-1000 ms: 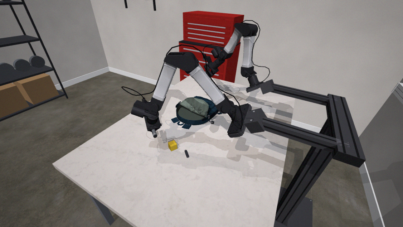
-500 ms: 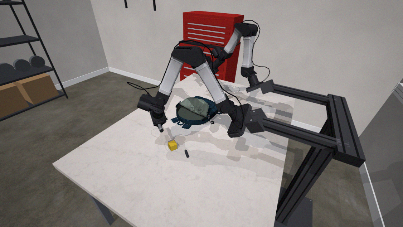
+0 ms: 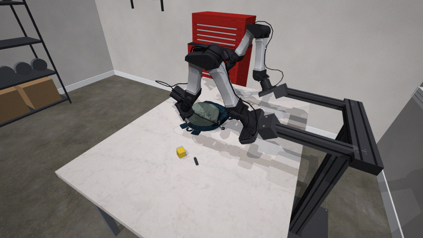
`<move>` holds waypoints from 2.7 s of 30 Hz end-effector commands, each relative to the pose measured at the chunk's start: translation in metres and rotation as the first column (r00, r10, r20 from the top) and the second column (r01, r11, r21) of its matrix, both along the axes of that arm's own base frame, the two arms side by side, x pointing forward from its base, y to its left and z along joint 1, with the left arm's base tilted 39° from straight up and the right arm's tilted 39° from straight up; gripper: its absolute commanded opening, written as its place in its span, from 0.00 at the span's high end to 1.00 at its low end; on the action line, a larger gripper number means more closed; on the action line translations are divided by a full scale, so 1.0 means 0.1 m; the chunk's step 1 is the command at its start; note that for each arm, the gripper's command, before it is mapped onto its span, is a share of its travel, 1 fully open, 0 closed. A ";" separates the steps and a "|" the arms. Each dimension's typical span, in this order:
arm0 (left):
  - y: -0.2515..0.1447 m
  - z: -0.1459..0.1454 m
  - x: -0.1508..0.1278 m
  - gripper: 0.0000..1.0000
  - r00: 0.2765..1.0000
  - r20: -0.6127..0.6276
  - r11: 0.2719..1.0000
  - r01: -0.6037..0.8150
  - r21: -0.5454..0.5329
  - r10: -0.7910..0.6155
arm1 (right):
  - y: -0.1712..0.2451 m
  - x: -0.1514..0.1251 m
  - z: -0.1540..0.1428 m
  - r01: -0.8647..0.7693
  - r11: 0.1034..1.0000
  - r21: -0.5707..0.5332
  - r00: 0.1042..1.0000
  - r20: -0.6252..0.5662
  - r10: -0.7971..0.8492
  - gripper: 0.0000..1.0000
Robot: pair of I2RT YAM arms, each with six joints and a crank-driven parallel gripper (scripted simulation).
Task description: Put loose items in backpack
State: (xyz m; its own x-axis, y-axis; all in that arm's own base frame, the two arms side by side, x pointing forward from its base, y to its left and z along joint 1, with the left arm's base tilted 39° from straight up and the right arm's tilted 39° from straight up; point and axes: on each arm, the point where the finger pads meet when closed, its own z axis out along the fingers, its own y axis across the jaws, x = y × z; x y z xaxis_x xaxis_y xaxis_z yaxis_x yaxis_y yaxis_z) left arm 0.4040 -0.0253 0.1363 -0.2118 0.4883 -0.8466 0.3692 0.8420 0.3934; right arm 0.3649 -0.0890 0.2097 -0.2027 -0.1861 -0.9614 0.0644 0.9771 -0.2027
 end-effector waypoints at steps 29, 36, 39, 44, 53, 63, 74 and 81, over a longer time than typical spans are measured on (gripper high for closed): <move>-1.57 -0.36 0.15 0.84 0.895 0.101 0.881 -0.400 -0.252 0.435 | 0.01 0.01 0.07 -0.004 1.000 -0.006 1.000 0.018 0.004 0.10; -1.56 -0.52 0.26 0.84 0.905 0.100 0.893 -0.382 -0.240 0.414 | 0.01 0.01 0.07 -0.004 1.000 -0.006 1.000 0.018 0.004 0.10; -1.54 -0.58 0.31 0.84 0.905 0.100 0.893 -0.382 -0.239 0.414 | 0.01 0.01 0.07 -0.004 1.000 -0.006 1.000 0.018 0.004 0.10; -1.51 -0.67 0.37 0.84 0.905 0.100 0.893 -0.382 -0.239 0.414 | 0.01 0.01 0.07 -0.004 1.000 -0.006 1.000 0.018 0.004 0.10; -1.60 -0.65 0.38 0.84 0.908 0.106 0.894 -0.371 -0.253 0.406 | 0.01 0.01 0.07 -0.004 1.000 -0.006 1.000 0.018 0.004 0.10; -1.66 -0.68 0.31 0.84 0.907 0.103 0.893 -0.374 -0.250 0.408 | 0.01 0.01 0.07 -0.004 1.000 -0.006 1.000 0.018 0.004 0.10; -1.65 -0.77 0.25 0.84 0.909 0.095 0.896 -0.375 -0.238 0.406 | 0.01 0.01 0.07 -0.004 1.000 -0.006 1.000 0.018 0.004 0.10; -1.67 -0.75 0.26 0.84 0.909 0.097 0.896 -0.372 -0.242 0.404 | 0.01 0.01 0.07 -0.004 1.000 -0.006 1.000 0.018 0.004 0.10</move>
